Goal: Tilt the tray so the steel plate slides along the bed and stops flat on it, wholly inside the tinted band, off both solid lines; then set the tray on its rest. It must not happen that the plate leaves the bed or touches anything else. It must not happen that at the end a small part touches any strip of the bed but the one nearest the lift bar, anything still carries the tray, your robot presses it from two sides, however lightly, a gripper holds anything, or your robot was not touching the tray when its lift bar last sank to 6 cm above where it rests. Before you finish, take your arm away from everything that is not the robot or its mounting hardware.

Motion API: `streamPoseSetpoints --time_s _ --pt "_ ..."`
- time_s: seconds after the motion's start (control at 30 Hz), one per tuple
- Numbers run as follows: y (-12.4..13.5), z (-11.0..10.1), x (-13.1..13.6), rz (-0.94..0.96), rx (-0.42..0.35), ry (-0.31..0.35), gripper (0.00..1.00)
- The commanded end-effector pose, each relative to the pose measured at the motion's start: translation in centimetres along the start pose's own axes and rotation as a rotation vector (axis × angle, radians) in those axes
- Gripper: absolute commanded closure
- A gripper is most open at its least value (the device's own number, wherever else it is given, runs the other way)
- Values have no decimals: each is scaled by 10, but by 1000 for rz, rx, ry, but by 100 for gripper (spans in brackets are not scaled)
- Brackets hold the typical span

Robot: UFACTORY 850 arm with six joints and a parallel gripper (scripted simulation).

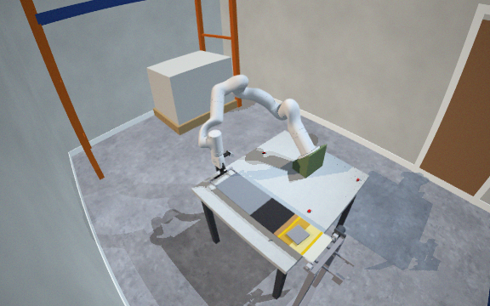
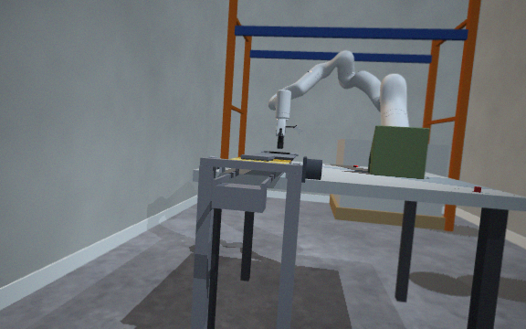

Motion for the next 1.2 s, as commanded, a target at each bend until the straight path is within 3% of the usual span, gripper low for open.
streamPoseSetpoints --time_s 0.0,0.3,0.67,0.7,1.17 --pt "0 -24 -1 1 -1 -1 60" --pt "0 -56 -1 1 -1 -1 60" --pt "0 -64 -1 1 -1 -1 60" --pt "0 -64 -1 1 -1 -1 0" --pt "0 -64 -1 1 -1 -1 0"
Point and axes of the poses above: the point where the finger pads meet when closed, its own z axis out along the fingers, its own x axis across the jaws, y = z × x, the point moved 9 cm from there along -z, back along the fingers, and after that the axes turned 14 degrees about -z, right-handed, at the moved point
